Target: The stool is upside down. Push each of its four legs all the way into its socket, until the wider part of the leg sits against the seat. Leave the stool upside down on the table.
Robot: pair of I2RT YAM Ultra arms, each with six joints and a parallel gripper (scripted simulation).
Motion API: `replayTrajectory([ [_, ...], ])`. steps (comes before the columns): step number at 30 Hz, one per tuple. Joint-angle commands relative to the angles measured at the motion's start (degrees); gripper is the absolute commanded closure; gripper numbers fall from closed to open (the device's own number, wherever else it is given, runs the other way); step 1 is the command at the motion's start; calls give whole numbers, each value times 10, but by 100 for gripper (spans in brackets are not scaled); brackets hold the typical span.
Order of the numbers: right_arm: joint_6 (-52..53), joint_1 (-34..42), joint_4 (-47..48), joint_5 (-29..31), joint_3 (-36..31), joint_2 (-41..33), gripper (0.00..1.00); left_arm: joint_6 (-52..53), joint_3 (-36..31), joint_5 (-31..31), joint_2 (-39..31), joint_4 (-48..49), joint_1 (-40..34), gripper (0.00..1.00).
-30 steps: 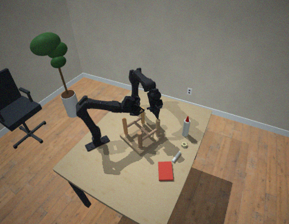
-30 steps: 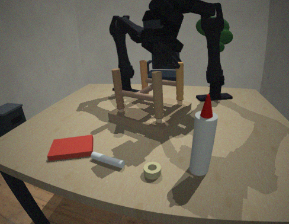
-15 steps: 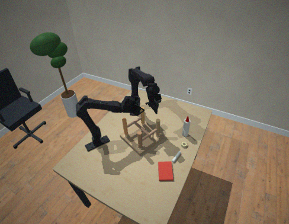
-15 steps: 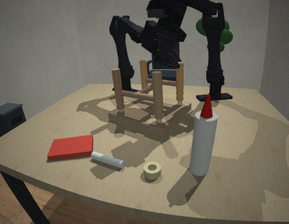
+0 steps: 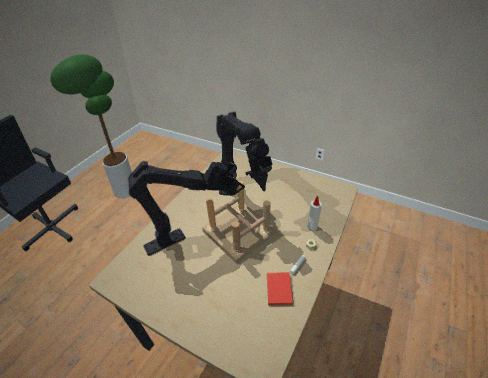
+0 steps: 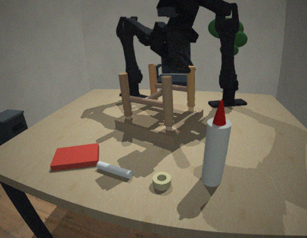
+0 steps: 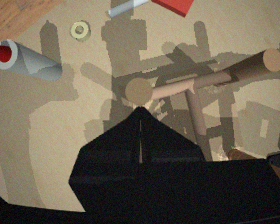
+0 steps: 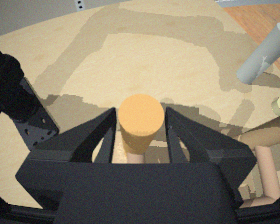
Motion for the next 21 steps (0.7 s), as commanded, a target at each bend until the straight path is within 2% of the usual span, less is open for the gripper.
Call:
replayTrajectory([
  [1, -20, -11, 1, 12, 14, 11, 31, -2, 19, 1, -16, 9, -2, 100],
  [4, -20, -3, 10, 9, 14, -9, 31, -2, 19, 1, -16, 9, -2, 100],
  [17, -19, -3, 3, 6, 15, -8, 31, -2, 19, 1, -16, 9, -2, 100],
  [19, -21, -12, -18, -1, -11, -24, 31, -2, 19, 1, -16, 9, -2, 100],
  [21, -22, -12, -23, -3, 9, -28, 31, -2, 19, 1, -16, 9, -2, 100],
])
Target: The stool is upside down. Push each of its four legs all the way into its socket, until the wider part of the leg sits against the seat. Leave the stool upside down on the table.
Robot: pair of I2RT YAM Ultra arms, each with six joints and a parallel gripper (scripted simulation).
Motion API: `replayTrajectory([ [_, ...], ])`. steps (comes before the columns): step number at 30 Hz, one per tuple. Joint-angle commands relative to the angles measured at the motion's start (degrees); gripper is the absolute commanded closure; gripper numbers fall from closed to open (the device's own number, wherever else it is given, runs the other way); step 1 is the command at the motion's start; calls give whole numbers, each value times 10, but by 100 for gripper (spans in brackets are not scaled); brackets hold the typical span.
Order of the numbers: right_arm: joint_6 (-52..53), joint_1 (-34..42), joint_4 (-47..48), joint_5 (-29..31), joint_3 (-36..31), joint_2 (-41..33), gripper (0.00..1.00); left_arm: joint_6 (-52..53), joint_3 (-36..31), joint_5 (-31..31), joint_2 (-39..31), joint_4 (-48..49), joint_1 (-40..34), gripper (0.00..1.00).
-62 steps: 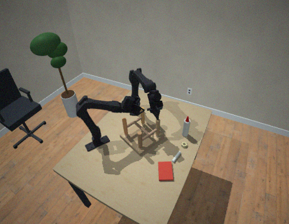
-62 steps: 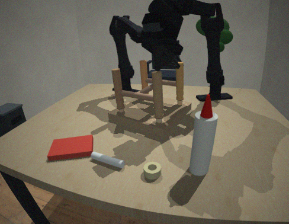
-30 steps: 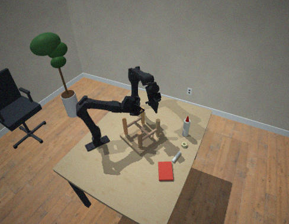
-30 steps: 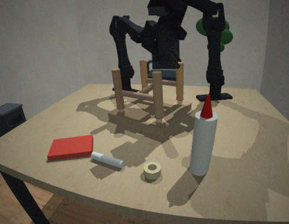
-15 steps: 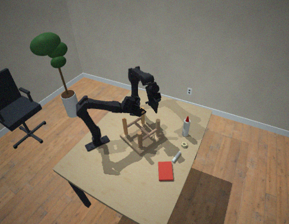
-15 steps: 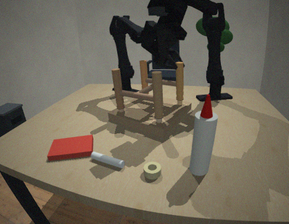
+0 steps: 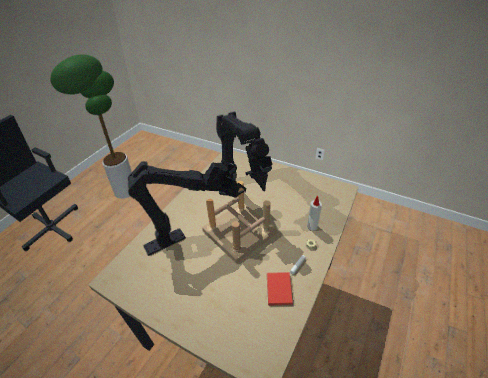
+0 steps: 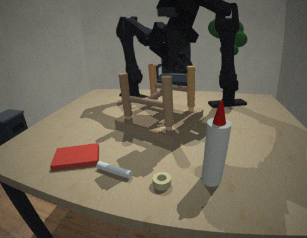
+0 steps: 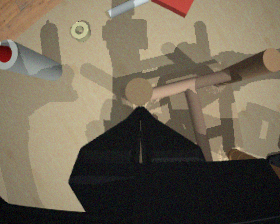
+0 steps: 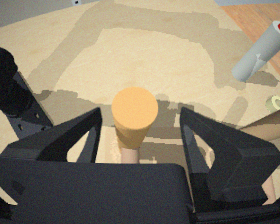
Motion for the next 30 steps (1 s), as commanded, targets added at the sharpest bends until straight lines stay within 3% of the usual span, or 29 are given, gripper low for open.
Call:
replayTrajectory([
  [1, -4, -8, -15, -10, 6, -27, 31, -2, 19, 1, -16, 9, -2, 100],
  [9, -2, -1, -5, -10, 3, -28, 31, -2, 19, 1, -16, 9, -2, 100],
  [19, -22, -38, -114, -41, 12, -120, 31, -2, 19, 1, -16, 9, -2, 100],
  [22, -18, -29, -64, -34, -23, -100, 31, -2, 19, 1, -16, 9, -2, 100],
  [30, -16, -32, -69, -35, 5, -95, 31, -2, 19, 1, -16, 9, -2, 100],
])
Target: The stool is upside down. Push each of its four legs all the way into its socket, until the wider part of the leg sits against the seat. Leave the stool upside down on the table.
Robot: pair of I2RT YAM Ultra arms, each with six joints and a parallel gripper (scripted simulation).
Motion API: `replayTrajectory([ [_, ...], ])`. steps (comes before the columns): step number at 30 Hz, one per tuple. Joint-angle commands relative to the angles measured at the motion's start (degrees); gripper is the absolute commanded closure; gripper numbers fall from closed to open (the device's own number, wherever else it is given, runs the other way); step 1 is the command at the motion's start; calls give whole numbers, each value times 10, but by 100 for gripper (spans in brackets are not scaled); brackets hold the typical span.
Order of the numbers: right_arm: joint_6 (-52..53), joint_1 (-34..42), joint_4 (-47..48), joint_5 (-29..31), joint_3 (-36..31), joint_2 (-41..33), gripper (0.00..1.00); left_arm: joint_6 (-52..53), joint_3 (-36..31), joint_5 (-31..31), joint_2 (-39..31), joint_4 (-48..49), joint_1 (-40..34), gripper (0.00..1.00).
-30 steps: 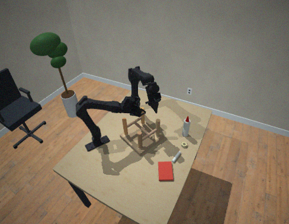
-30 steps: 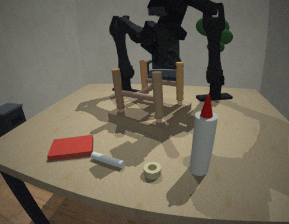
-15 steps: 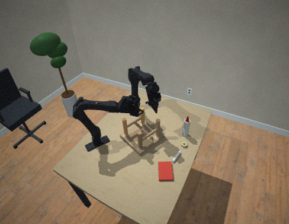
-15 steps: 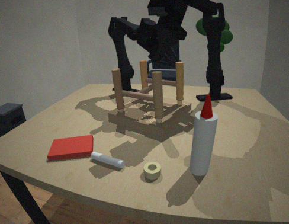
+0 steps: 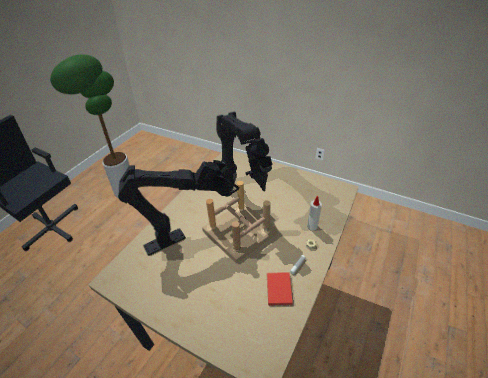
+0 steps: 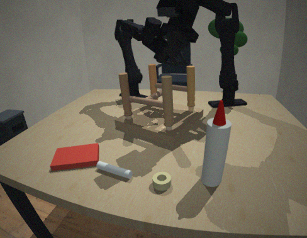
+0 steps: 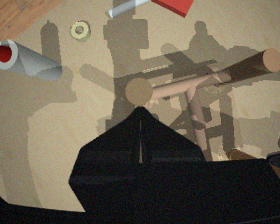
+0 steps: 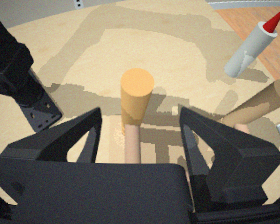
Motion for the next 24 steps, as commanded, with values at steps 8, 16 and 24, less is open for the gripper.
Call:
replayTrajectory([
  [8, 13, -38, 24, 17, 23, -19, 31, -2, -23, -4, -33, 48, 29, 100],
  [16, 31, -98, 41, 37, 29, -32, 31, 0, -63, -1, -66, 116, 76, 100],
  [24, 61, -216, 69, 67, 44, -34, 100, 3, -138, 2, -127, 232, 166, 100],
])
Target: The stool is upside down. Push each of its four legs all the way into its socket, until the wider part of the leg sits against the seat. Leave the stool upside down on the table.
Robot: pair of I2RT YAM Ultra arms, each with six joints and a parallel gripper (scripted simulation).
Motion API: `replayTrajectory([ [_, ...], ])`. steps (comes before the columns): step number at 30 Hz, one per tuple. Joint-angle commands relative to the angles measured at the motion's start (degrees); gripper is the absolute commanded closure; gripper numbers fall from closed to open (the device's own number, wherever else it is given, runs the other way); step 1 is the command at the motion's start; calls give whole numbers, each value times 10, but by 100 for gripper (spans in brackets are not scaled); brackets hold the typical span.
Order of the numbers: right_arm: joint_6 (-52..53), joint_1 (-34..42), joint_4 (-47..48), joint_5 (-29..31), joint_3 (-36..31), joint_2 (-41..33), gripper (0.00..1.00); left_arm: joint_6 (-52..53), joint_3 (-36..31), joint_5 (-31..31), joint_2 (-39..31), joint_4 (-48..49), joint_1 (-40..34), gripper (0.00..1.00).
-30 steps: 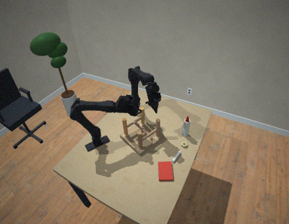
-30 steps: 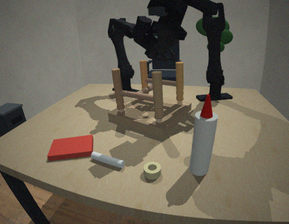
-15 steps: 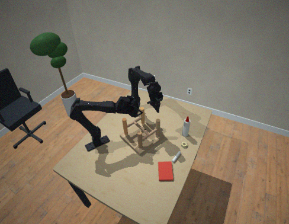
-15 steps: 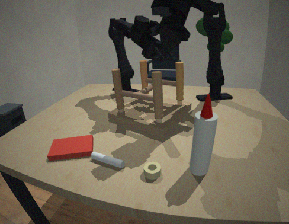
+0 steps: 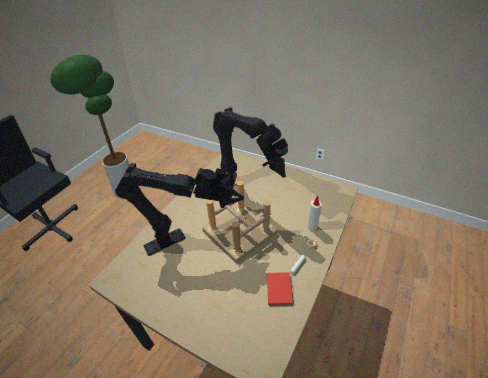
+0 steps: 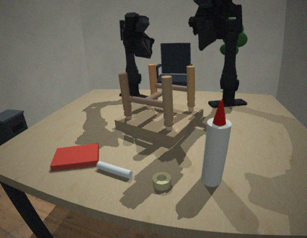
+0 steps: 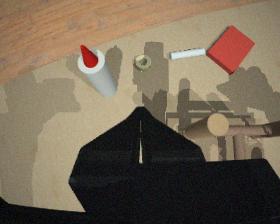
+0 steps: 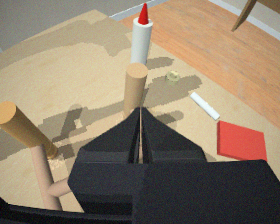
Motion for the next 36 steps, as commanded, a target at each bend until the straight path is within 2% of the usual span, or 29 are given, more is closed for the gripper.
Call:
replayTrajectory([
  [1, 21, -44, 33, 23, 26, -18, 100, 3, -27, 1, -40, 81, 33, 100],
  [5, 28, -73, 40, 31, 29, -27, 100, 3, -47, 1, -55, 108, 55, 100],
  [7, 34, -106, 48, 35, 35, -1, 100, 3, -66, 5, -68, 140, 78, 100],
  [9, 41, -131, 55, 46, 38, -36, 100, 1, -85, -1, -84, 166, 100, 100],
  [13, 52, -185, 64, 52, 44, -18, 100, 5, -120, 5, -109, 214, 139, 100],
  [15, 54, -199, 66, 53, 47, -39, 100, 2, -129, 6, -117, 226, 152, 100],
  [22, 50, -205, 64, 40, 50, -35, 100, 0, -110, 7, -123, 220, 157, 100],
  [25, 48, -213, 65, 55, 52, -26, 100, -2, -110, -1, -125, 215, 163, 100],
  [28, 53, -184, 0, 57, 59, -4, 100, 0, -106, 8, -124, 172, 137, 100],
  [36, 71, -101, -203, 79, 113, -4, 100, 2, -95, 3, -132, 30, 51, 100],
])
